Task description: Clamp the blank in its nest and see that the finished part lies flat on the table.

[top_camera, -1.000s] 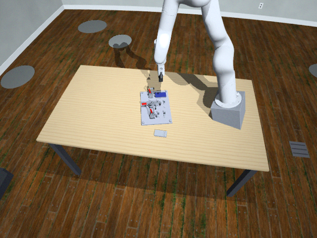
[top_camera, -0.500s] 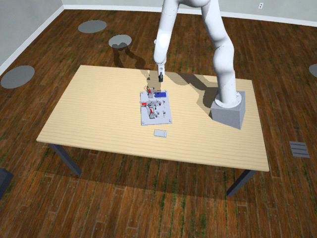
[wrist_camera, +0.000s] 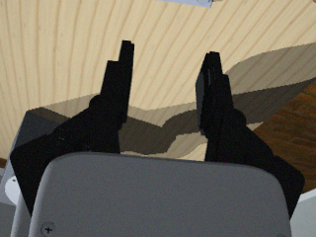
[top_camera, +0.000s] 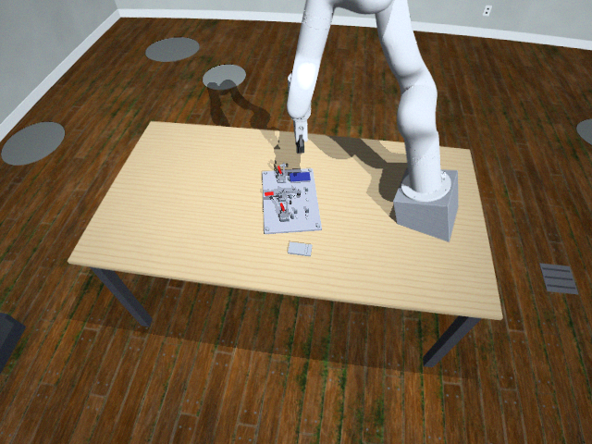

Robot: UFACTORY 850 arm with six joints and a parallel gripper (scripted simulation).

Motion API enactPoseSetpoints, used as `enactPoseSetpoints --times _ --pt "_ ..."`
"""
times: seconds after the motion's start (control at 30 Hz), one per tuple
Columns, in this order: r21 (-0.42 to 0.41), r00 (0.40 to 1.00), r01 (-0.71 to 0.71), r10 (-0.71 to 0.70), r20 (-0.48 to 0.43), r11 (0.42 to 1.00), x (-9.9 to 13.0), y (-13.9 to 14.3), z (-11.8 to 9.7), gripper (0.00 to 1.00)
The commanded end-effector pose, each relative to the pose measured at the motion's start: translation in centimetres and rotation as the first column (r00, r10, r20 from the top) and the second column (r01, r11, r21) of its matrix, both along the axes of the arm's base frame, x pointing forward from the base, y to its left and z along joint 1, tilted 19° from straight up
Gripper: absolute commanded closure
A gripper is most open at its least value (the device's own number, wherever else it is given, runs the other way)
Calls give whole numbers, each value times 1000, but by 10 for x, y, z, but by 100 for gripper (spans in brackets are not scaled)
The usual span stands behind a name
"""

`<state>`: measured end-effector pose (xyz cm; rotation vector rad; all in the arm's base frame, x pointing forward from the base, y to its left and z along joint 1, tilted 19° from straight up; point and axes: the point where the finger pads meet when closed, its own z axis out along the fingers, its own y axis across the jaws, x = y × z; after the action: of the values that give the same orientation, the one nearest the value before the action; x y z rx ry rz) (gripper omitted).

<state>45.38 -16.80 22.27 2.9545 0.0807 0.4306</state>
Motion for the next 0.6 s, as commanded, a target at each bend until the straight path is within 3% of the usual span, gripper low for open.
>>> enactPoseSetpoints --times 0.0,0.4,0.57 --pt "-1 1000 0 0 2 1000 1 0 1 53" --pt "-1 1000 0 0 2 1000 1 0 0 53" --pt "-1 1000 0 0 2 1000 9 -4 -27 53"
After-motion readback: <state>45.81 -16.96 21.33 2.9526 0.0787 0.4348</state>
